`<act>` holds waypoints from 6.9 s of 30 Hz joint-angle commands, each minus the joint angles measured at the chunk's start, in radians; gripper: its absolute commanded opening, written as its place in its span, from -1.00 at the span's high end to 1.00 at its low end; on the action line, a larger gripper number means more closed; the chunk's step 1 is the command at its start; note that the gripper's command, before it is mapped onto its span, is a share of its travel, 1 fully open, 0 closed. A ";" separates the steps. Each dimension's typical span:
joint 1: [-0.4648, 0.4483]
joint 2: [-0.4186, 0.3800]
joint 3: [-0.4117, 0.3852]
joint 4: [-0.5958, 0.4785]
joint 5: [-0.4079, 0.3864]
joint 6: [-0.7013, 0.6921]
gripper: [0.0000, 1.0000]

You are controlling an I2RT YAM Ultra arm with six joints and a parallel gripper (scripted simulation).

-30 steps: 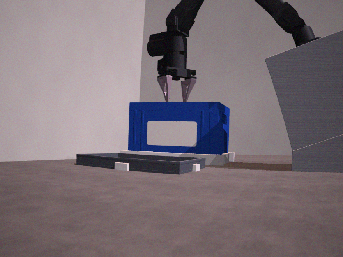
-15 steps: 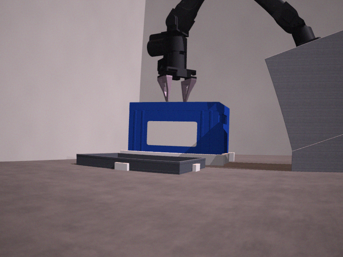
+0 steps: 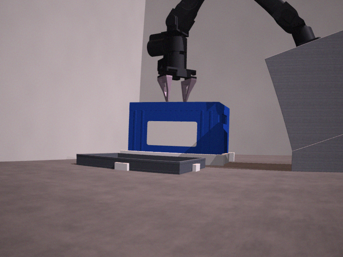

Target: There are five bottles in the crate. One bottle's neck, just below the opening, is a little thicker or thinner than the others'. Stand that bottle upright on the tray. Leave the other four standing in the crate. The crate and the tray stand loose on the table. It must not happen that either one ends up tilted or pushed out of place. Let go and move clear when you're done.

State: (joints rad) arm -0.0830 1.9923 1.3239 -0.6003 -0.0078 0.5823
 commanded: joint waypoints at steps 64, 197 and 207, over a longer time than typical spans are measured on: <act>-0.015 -0.092 0.045 -0.093 0.010 -0.004 -0.21; 0.000 -0.147 0.034 -0.112 0.011 0.004 -0.21; 0.000 -0.146 0.034 -0.111 0.011 0.004 -0.21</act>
State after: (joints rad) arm -0.0830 1.8847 1.3319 -0.7300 -0.0078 0.5854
